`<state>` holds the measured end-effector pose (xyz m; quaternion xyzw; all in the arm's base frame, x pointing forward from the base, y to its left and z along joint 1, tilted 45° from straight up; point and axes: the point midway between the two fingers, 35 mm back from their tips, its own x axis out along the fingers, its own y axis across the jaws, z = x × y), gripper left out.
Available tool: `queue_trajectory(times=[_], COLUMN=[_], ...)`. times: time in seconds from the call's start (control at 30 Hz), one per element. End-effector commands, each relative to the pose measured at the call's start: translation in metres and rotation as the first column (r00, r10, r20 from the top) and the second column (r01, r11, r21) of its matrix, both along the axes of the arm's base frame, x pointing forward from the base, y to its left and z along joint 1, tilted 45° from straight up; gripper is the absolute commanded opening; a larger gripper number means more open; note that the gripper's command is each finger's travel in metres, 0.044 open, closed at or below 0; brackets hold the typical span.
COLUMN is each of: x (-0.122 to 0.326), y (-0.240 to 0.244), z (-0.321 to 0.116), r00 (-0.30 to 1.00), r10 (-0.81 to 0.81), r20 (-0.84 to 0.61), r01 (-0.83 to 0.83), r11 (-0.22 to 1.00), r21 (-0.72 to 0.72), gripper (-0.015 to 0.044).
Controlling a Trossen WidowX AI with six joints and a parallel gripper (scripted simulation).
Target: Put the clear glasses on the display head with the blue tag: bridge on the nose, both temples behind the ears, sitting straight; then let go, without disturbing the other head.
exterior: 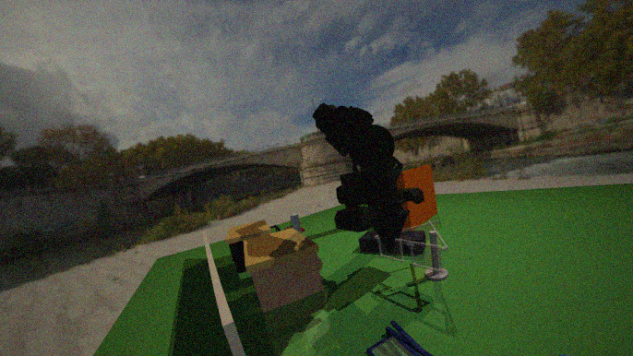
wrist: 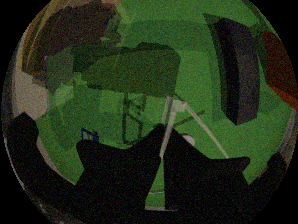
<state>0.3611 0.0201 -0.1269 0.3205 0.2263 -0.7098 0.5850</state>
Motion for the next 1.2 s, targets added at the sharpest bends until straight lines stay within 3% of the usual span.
queue_trajectory(times=[0.0, 1.17], x=[0.004, 0.011], y=[-0.005, -0.03], z=[0.004, 0.027], r00=[1.0, 1.0], r10=[0.001, 0.001], r20=[0.004, 0.004], r01=[-0.001, -0.001], r11=[1.0, 1.0], r21=[-0.007, -0.009], gripper=[0.0, 0.0])
